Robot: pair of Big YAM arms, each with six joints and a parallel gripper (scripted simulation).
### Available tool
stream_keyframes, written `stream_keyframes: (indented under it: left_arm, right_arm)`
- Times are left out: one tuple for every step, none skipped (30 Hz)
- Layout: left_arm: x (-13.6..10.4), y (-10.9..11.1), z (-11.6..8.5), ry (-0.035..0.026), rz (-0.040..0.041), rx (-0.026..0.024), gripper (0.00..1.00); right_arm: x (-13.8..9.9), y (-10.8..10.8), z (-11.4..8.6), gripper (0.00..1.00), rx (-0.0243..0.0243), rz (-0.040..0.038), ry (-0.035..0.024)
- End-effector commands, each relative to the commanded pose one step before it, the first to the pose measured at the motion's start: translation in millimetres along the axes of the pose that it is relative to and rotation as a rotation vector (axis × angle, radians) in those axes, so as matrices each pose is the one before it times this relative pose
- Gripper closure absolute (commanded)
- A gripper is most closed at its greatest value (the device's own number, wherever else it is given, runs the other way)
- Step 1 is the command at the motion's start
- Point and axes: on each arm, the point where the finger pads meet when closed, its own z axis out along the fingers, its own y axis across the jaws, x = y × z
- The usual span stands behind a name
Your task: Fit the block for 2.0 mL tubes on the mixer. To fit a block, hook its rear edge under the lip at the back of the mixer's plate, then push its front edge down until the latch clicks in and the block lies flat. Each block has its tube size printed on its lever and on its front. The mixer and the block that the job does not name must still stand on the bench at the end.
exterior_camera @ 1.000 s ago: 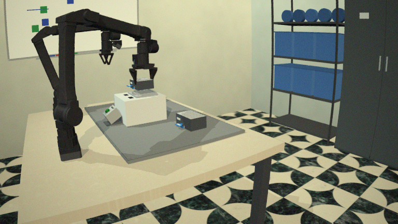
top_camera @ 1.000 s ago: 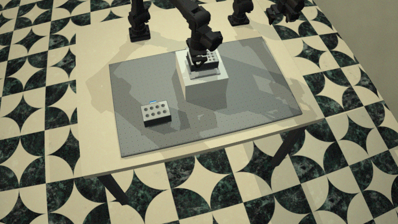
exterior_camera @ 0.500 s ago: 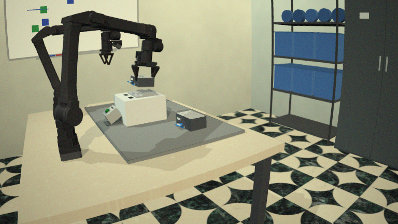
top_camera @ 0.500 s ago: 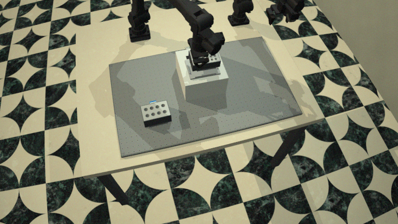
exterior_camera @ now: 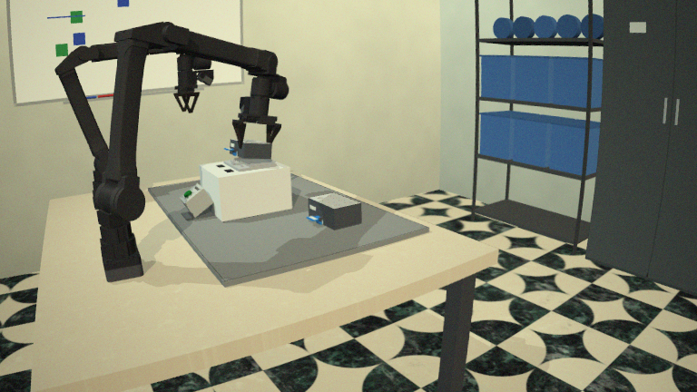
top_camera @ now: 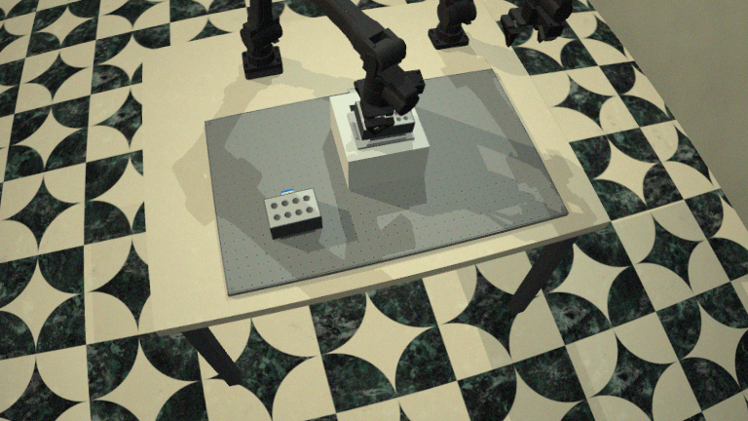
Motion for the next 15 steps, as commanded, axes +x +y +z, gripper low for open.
stream_keyframes:
  left_arm:
    - [-8.51,-1.95,-9.22,-0.01347,0.01326,0.00038,0.00]
    - [0.93,-0.11,1.50,0.00396,0.00002,0.00053,0.00]
    - [0.93,-0.11,1.50,0.00396,0.00002,0.00053,0.00]
    - [0.93,-0.11,1.50,0.00396,0.00002,0.00053,0.00]
    - [0.93,-0.11,1.50,0.00396,0.00002,0.00053,0.00]
    - [0.93,-0.11,1.50,0.00396,0.00002,0.00053,0.00]
    - [0.93,-0.11,1.50,0.00396,0.00002,0.00053,0.00]
    - [0.93,-0.11,1.50,0.00396,0.00002,0.00053,0.00]
    - [0.93,-0.07,1.50,0.00399,0.00002,0.00029,0.00]
    - [0.93,-0.10,1.50,0.00397,0.00002,0.00047,0.00]
    - [0.00,0.00,0.00,0.00000,0.00000,0.00000,0.00]
    - [0.00,0.00,0.00,0.00000,0.00000,0.00000,0.00]
    - [0.93,-0.10,1.50,0.00397,0.00002,0.00047,0.00]
    - [0.93,-0.10,1.50,0.00397,0.00002,0.00047,0.00]
    - [0.26,-0.02,0.35,0.00099,0.00005,0.00009,0.00]
  right_arm:
    - [4.71,2.61,-54.31,1.00,0.11130,0.01666,-0.06035]
    - [2.14,1.40,-0.04,1.00,-0.00701,0.00793,-0.00136]
    - [1.75,1.17,0.03,1.00,-0.00612,0.00395,-0.00158]
    - [0.41,1.71,0.25,1.00,-0.00626,0.00040,-0.00295]
    - [1.07,1.30,0.51,1.00,-0.00436,-0.00397,0.00359]
    - [1.17,1.27,0.64,1.00,-0.00280,-0.00072,0.00919]
    - [-1.18,1.41,-0.36,1.00,-0.00071,-0.00471,0.00522]
    - [-2.23,0.89,-1.87,1.00,0.00109,-0.00475,-0.00033]
    - [-3.64,0.26,-1.81,1.00,0.00245,-0.00462,-0.00910]
    - [-3.44,-0.56,-1.78,1.00,0.00671,-0.00474,-0.00778]
    - [0.00,0.00,0.00,1.00,0.00000,0.00000,0.00000]
    - [0.00,0.00,0.00,1.00,0.00000,0.00000,0.00000]
    - [-1.52,-0.33,-1.30,1.00,0.00558,-0.00433,0.00490]
    - [-2.14,0.04,-1.61,1.00,0.00440,-0.00434,-0.00086]
    - [-0.87,-0.74,-1.35,1.00,0.00349,-0.00111,-0.00144]
